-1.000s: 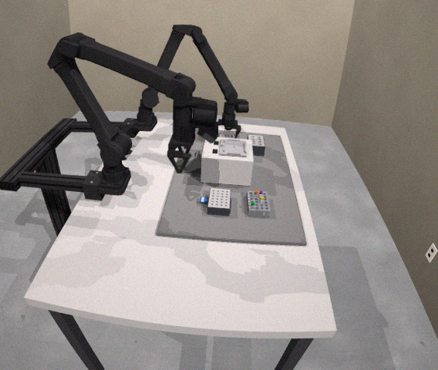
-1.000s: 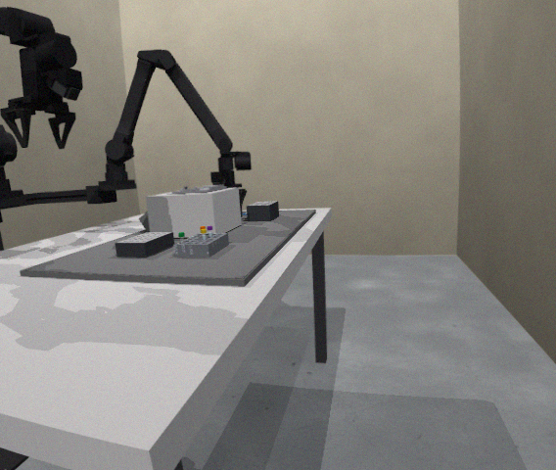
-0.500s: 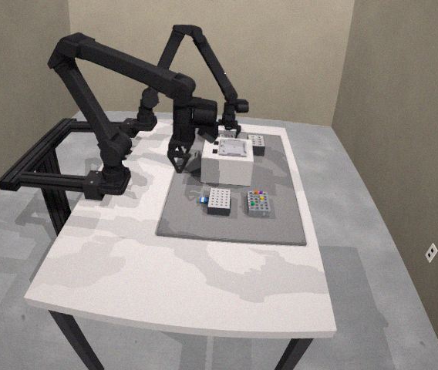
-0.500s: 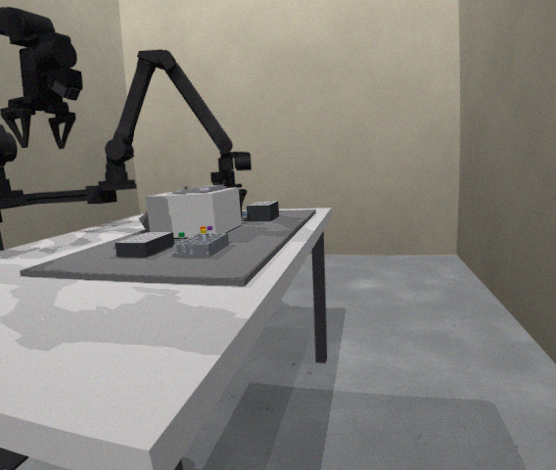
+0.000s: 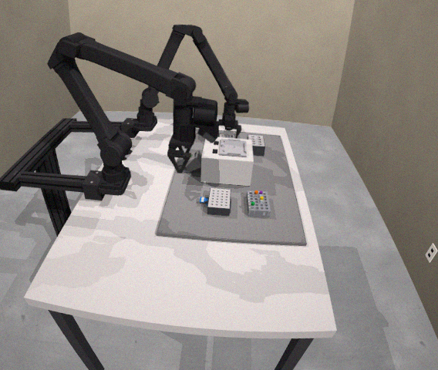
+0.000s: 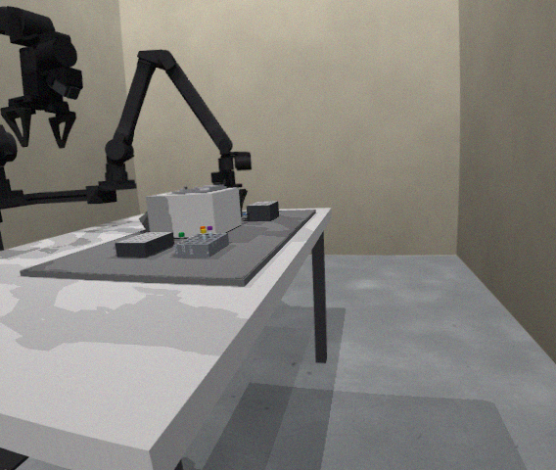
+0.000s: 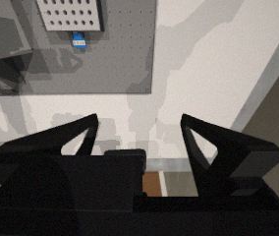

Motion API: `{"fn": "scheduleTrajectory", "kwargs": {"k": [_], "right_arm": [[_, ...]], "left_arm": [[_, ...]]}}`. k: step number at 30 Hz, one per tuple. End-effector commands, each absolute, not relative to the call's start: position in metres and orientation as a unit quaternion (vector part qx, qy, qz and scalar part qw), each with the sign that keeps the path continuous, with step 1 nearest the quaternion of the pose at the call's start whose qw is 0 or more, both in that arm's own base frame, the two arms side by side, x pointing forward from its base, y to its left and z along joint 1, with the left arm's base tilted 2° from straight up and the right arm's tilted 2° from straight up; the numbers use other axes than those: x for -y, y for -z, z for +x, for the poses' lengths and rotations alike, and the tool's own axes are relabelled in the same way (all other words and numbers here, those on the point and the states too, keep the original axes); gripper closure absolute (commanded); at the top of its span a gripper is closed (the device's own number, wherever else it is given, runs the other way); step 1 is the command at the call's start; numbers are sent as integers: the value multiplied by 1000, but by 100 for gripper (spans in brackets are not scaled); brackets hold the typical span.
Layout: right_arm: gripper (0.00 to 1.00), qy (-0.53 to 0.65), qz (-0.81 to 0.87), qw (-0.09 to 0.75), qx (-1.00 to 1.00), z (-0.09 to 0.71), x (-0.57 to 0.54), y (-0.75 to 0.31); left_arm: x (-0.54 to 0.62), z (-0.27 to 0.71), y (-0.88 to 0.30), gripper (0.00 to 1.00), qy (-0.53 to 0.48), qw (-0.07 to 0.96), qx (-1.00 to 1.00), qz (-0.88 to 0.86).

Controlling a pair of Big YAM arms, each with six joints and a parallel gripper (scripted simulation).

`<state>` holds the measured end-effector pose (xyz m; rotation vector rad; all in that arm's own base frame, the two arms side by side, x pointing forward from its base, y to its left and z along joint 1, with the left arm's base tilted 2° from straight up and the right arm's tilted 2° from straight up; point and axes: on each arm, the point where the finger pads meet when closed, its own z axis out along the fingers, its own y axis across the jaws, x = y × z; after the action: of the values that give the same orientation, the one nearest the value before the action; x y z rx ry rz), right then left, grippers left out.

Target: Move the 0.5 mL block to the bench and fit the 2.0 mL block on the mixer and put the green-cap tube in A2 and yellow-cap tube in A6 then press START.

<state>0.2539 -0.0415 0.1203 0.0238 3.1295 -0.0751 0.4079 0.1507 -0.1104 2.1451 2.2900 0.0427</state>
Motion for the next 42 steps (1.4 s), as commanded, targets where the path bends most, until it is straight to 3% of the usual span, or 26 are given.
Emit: {"fn": "scheduleTrajectory", "kwargs": {"k": [1, 29, 30, 42], "right_arm": [[0, 24, 18, 16, -999, 263, 44, -128], [0, 25, 17, 19, -999, 266, 44, -131], [0, 25, 17, 21, -999, 268, 45, -132], [0, 26, 17, 26, -999, 271, 45, -136]], "left_arm": [[-151, 405, 119, 0, -6, -1, -728, 686], [-155, 417, 102, 0, -28, 10, -727, 686], [-155, 417, 102, 100, -28, 10, -727, 686], [-155, 417, 102, 100, -28, 10, -727, 686]]}}
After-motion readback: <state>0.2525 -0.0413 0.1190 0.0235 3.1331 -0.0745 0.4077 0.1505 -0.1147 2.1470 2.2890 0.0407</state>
